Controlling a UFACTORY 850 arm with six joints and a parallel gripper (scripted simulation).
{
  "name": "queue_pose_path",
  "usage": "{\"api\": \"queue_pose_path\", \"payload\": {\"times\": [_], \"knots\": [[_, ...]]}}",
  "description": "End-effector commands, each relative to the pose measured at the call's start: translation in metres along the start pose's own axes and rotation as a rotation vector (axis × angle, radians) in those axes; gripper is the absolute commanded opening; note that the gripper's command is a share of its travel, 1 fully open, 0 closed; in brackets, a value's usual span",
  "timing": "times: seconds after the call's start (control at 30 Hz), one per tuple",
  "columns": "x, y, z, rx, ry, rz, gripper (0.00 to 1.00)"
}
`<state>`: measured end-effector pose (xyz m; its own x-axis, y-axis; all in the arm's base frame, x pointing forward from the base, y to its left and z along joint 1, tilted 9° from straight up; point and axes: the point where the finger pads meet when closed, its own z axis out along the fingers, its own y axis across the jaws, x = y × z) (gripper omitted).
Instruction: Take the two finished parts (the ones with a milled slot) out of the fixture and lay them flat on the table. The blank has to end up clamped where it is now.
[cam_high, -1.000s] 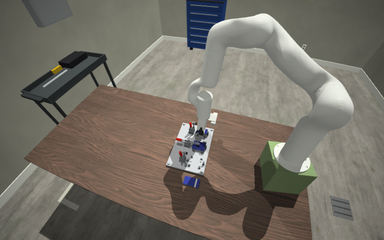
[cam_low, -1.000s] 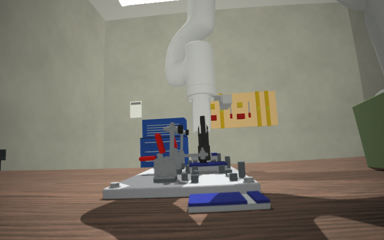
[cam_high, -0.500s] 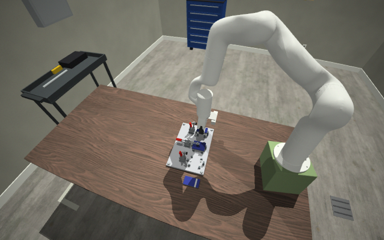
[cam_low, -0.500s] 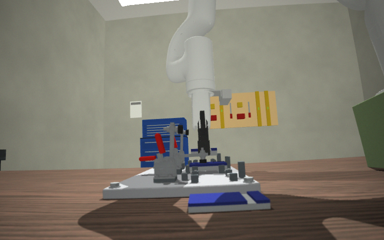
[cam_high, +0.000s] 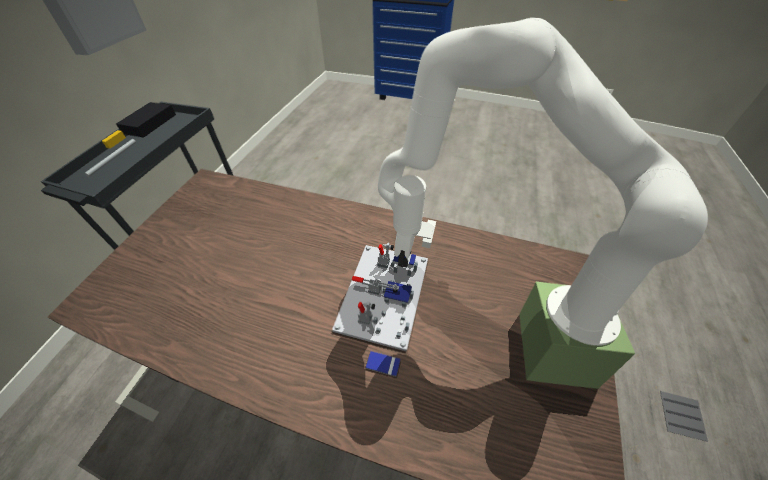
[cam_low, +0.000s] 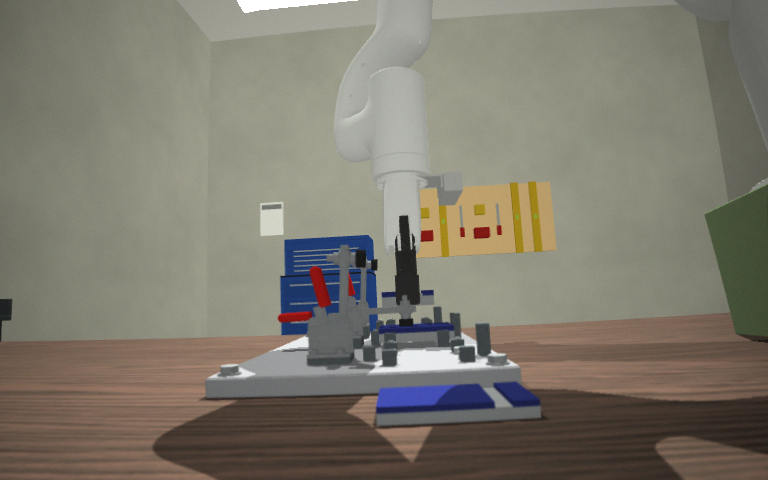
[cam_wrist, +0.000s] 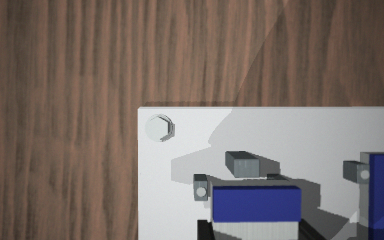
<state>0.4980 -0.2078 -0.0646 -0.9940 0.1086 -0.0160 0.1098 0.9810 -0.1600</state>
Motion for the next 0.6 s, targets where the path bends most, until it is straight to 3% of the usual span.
{"api": "queue_pose_path", "payload": {"times": [0.0, 0.57], "knots": [[-0.001, 0.000, -0.002, 0.000, -0.001, 0.000, 0.00], [0.002, 0.000, -0.013, 0.000, -0.001, 0.000, 0.00]]}}
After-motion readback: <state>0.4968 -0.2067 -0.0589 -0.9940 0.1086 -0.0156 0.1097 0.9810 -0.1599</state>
